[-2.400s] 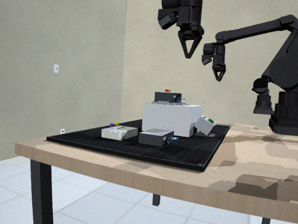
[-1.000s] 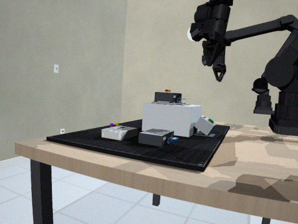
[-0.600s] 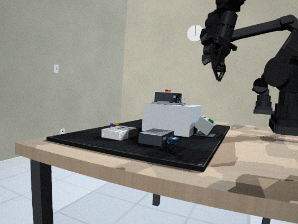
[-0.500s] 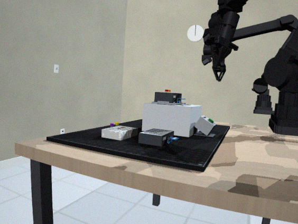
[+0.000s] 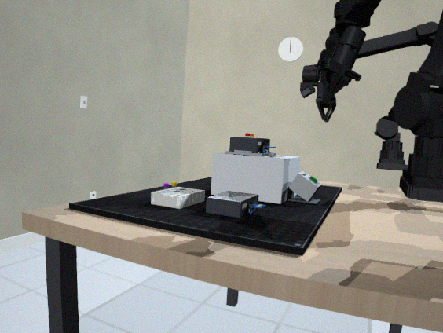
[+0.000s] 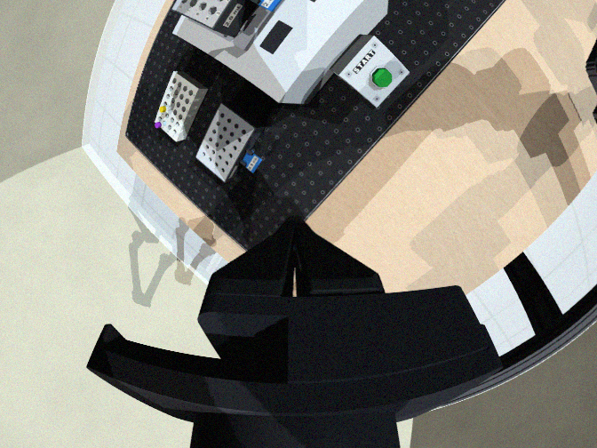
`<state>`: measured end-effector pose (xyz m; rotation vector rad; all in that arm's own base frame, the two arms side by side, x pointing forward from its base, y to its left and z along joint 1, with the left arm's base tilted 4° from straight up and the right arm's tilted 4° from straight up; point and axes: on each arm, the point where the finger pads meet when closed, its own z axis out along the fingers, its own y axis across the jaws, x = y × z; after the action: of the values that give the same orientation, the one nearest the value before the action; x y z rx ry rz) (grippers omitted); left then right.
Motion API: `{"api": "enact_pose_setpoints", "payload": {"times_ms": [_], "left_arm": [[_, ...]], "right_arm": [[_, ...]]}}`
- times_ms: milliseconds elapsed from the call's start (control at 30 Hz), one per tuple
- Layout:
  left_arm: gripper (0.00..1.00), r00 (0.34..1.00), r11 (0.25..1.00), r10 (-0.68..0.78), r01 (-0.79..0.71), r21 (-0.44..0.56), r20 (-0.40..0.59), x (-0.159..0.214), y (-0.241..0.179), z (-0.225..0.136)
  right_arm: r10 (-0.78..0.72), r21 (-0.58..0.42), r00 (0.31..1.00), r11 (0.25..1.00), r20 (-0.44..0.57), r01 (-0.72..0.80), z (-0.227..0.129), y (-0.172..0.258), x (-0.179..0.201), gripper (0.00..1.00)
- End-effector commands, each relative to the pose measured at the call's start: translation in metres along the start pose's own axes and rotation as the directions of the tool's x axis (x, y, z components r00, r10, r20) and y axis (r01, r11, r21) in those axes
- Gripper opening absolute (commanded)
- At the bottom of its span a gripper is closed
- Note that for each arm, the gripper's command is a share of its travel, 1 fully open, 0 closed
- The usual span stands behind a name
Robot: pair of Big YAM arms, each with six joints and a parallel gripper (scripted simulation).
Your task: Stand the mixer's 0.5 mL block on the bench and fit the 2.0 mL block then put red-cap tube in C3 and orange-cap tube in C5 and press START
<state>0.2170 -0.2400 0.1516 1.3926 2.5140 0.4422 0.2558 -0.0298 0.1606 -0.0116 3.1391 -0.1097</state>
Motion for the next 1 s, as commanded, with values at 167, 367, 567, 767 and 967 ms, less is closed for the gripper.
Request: {"api": "enact_pose_setpoints", "payload": {"times_ms": [167, 367, 567, 767, 967], "left_arm": [[0.00, 0.981, 0.982, 0.184, -0.182, -0.043, 0.060, -0.052, -0.032, -0.009], [0.00, 0.963, 0.967, 0.251, -0.245, -0.064, 0.099, -0.070, -0.043, -0.021], [0.00, 0.921, 0.926, 0.373, -0.362, -0.106, 0.114, -0.095, -0.071, -0.023], [0.00, 0.870, 0.871, 0.484, -0.469, -0.144, 0.097, -0.109, -0.086, -0.019], [0.00, 0.838, 0.841, 0.535, -0.516, -0.163, 0.109, -0.098, -0.085, 0.005]], "right_arm": [[-0.013, 0.003, 0.999, 1.000, 0.048, 0.013, -0.014, 0.002, -0.015, 1.00], [-0.012, 0.004, 0.998, 1.000, 0.063, 0.012, -0.020, 0.001, -0.020, 1.00], [-0.012, 0.005, 0.997, 1.000, 0.075, 0.011, -0.025, 0.001, -0.024, 1.00], [-0.012, 0.006, 0.997, 1.000, 0.080, 0.011, -0.027, 0.001, -0.026, 1.00], [-0.012, 0.006, 0.996, 1.000, 0.084, 0.011, -0.028, 0.001, -0.027, 1.00]]}}
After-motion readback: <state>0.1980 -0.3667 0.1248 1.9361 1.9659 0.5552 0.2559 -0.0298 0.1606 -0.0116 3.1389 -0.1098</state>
